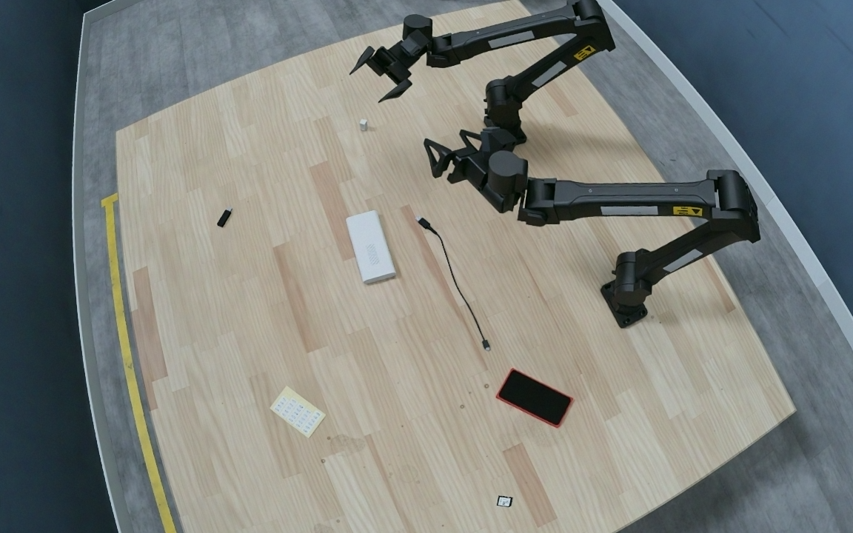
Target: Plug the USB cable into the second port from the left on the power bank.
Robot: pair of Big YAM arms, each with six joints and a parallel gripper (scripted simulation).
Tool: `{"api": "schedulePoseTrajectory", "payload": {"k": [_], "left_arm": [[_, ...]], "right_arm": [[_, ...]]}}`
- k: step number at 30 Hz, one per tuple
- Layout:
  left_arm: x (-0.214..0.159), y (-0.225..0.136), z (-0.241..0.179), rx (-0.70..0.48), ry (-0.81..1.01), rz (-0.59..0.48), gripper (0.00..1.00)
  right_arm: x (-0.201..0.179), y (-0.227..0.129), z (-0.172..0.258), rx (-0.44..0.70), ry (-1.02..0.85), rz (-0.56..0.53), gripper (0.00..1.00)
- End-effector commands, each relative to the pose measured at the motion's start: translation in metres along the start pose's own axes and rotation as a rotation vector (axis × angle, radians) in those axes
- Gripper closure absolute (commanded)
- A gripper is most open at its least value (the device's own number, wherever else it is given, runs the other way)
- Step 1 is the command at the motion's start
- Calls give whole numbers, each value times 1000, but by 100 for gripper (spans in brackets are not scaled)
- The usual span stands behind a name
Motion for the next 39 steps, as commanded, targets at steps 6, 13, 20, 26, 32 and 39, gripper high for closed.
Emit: {"api": "schedulePoseTrajectory", "payload": {"k": [6, 13, 20, 26, 32, 39], "left_arm": [[7, 0, 4, 6, 13, -14, 0], [7, 0, 4, 6, 13, -14, 0], [-5, -2, 2, 12, -45, -1, 0], [-55, -7, 2, 89, -376, 57, 0], [-115, -11, 15, 223, -726, 120, 0], [-170, -9, 39, 349, -1052, 174, 0]], "right_arm": [[5, 1, -3, -4, -11, -9, 0], [5, 1, -3, -4, -11, -9, 0], [-3, 2, 6, 14, 49, 7, 0], [-30, 23, 28, 14, 377, 108, 0], [-60, 57, 53, -22, 744, 236, 0], [-91, 89, 72, -52, 1062, 351, 0]]}}
Point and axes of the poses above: on each arm, the point where the finger pads meet when closed, its own y axis out along the fingers, its own z axis across the jaws, x = y × z, the point moved 7 cm from there along -y, back along the fingers, and after that the axes turned 8 degrees about y, right-handed, at the moved point
